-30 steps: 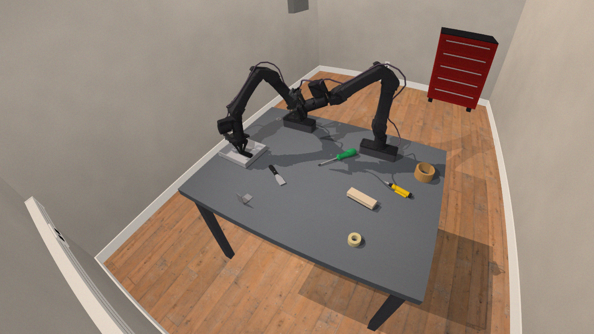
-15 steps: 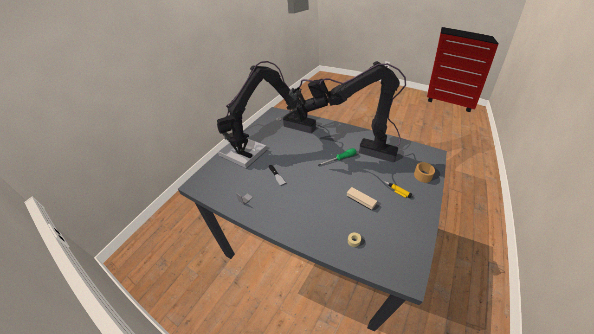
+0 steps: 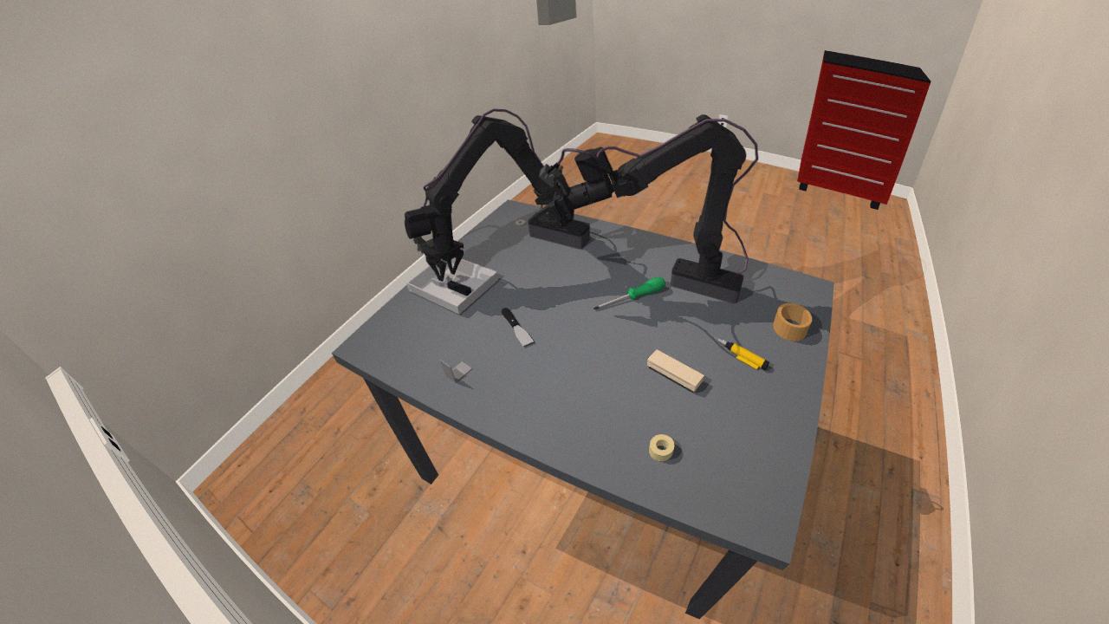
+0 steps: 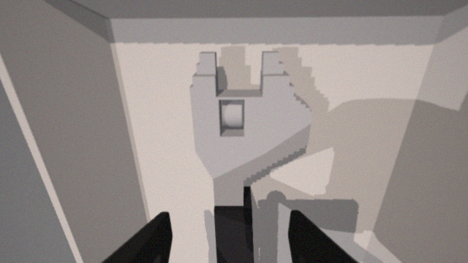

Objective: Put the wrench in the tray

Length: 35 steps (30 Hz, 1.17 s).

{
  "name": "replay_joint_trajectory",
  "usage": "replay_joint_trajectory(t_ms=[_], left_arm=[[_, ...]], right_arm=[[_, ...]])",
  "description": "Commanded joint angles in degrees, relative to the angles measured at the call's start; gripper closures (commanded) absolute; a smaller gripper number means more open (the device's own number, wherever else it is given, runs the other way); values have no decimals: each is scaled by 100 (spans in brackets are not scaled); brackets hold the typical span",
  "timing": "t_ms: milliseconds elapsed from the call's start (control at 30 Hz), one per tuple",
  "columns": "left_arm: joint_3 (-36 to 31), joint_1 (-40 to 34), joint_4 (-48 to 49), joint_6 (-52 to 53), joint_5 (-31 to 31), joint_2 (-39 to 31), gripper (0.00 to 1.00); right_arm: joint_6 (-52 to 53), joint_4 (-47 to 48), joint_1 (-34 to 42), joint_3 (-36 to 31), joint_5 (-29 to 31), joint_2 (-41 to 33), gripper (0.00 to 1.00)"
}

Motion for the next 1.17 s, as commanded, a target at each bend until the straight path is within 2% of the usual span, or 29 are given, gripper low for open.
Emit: replay_joint_trajectory(t_ms=[0,67,333,1133], left_arm=[[30,30,41,11,29,-29,0],[30,30,41,11,29,-29,0],[30,30,41,11,29,-29,0],[30,30,41,11,29,-29,0]], right_arm=[[53,-307,73,332,-36,-67,35],[53,-307,73,332,-36,-67,35],[24,-1392,94,862,57,-523,35],[30,-1367,89,792,25,-402,35]])
